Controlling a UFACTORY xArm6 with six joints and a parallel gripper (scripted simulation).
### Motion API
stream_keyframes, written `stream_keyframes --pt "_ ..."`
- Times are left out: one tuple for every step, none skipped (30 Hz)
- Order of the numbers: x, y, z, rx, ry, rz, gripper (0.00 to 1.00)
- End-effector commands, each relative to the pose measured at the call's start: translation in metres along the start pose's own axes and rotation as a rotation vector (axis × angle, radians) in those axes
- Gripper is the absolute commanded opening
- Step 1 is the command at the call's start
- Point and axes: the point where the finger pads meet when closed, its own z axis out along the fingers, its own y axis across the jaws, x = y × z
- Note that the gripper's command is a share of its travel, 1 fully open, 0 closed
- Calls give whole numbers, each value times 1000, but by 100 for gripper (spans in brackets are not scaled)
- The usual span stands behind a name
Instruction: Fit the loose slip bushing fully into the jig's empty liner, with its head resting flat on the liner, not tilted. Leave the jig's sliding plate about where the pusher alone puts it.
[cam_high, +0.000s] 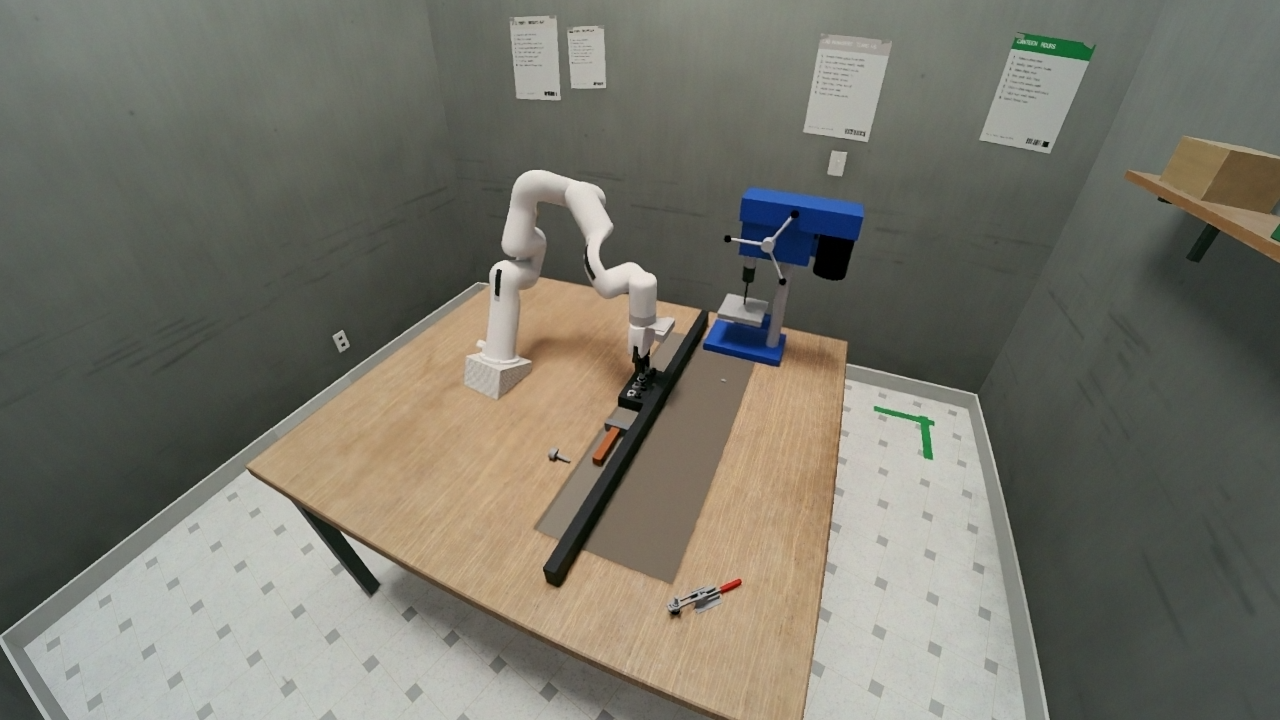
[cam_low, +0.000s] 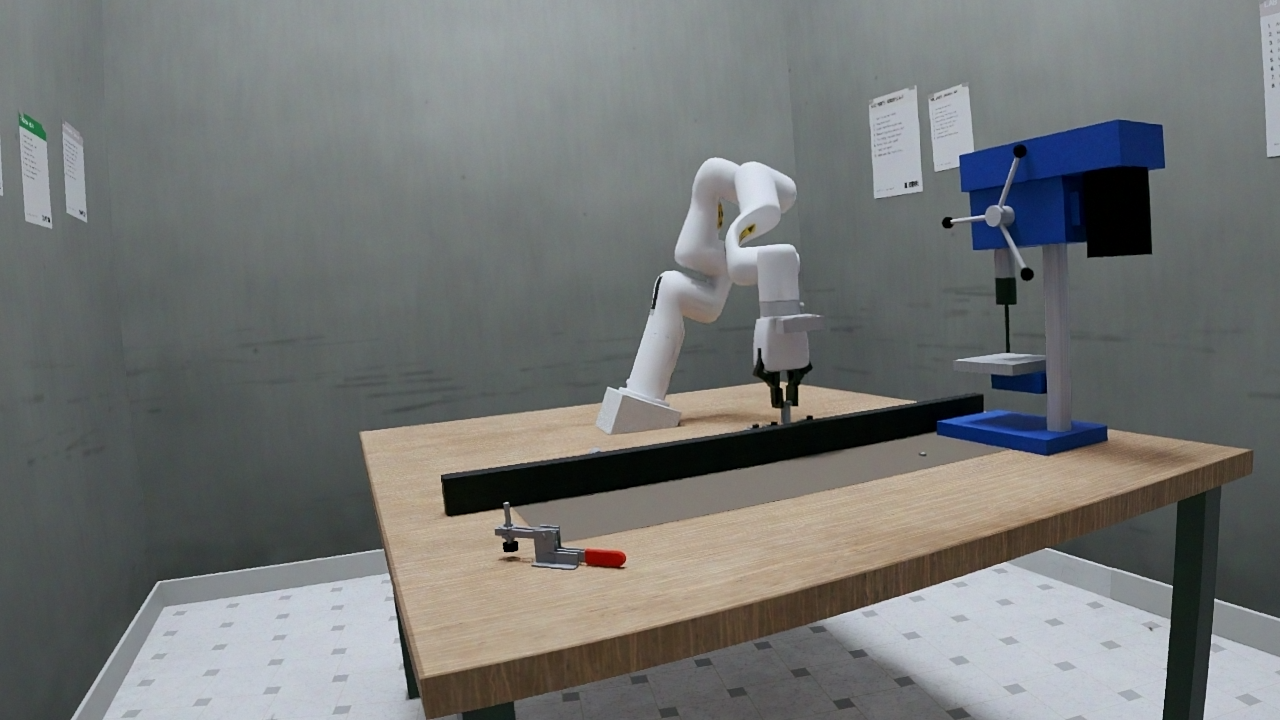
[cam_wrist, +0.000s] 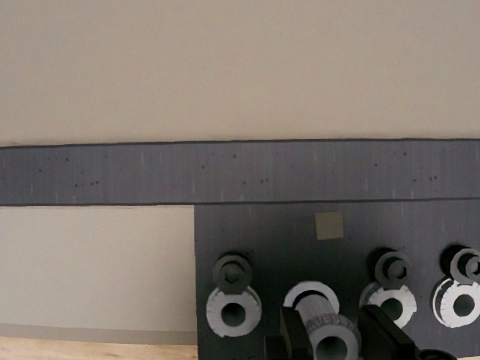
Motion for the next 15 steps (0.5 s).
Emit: stream_keyframes --pt "1 0 -1 0 4 -1 26" --pt "1 0 -1 0 4 -1 26" --pt "1 0 -1 0 4 -1 26" --pt "1 0 -1 0 4 -1 26" --pt "1 0 -1 0 4 -1 26" --pt "1 0 -1 0 4 -1 26" --pt "1 0 -1 0 4 -1 26" --pt "1 0 -1 0 4 -1 26" --pt "1 0 -1 0 4 -1 26" --pt "1 0 -1 0 4 -1 26" --pt "1 0 -1 0 4 -1 26" --pt "1 0 -1 0 4 -1 26" --pt "1 0 -1 0 4 -1 26" --pt "1 0 0 0 4 -1 26" --pt "1 0 0 0 4 -1 26"
